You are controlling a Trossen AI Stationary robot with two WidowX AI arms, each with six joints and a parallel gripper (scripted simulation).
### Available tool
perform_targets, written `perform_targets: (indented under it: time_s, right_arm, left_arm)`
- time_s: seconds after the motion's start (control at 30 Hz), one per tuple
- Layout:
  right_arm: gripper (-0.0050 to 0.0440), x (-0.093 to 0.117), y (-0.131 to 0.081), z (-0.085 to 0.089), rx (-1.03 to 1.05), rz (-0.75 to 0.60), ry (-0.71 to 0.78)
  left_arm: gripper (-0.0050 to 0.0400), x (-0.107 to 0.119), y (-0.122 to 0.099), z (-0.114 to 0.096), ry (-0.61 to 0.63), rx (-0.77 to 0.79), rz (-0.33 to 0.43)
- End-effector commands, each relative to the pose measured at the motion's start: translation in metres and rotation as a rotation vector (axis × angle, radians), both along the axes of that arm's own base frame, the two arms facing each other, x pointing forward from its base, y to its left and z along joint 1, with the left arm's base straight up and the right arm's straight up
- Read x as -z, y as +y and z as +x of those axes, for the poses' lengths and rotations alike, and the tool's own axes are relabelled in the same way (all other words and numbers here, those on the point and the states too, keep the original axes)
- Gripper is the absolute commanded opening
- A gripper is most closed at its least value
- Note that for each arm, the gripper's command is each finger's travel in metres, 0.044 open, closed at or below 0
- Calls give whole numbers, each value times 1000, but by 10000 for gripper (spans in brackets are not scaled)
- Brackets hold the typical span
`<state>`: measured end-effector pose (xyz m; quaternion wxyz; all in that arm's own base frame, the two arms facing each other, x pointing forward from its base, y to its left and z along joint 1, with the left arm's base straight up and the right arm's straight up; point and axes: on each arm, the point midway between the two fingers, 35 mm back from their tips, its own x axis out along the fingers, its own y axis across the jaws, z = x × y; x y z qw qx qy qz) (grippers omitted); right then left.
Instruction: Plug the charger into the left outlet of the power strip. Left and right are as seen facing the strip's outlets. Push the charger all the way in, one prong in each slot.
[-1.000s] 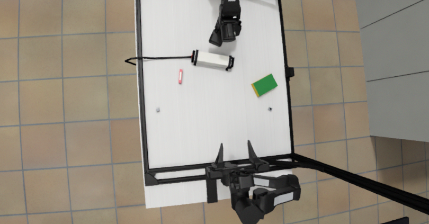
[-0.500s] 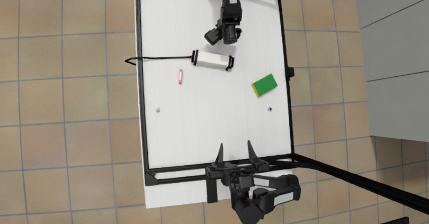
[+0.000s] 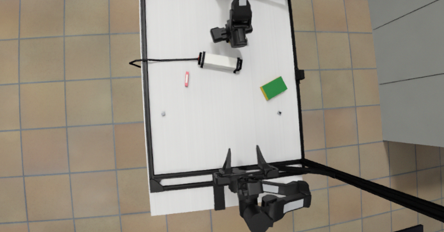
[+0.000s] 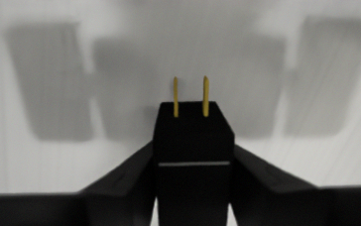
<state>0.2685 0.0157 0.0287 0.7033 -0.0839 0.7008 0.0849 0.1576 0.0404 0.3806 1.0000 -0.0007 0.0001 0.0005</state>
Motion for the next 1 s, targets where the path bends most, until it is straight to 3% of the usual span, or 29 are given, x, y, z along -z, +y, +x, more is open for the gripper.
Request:
perform_targets:
  time_s: [0.0, 0.4, 0.97]
  right_arm:
    - [-50, -6, 3, 9, 171, 1, -18]
    - [-50, -7, 6, 15, 452, 5, -17]
    - [-50, -7, 5, 13, 432, 8, -20]
  left_arm:
    - [400, -2, -1, 0, -1, 1, 6]
    - [400, -2, -1, 0, -1, 1, 6]
    - [400, -2, -1, 0, -1, 1, 6]
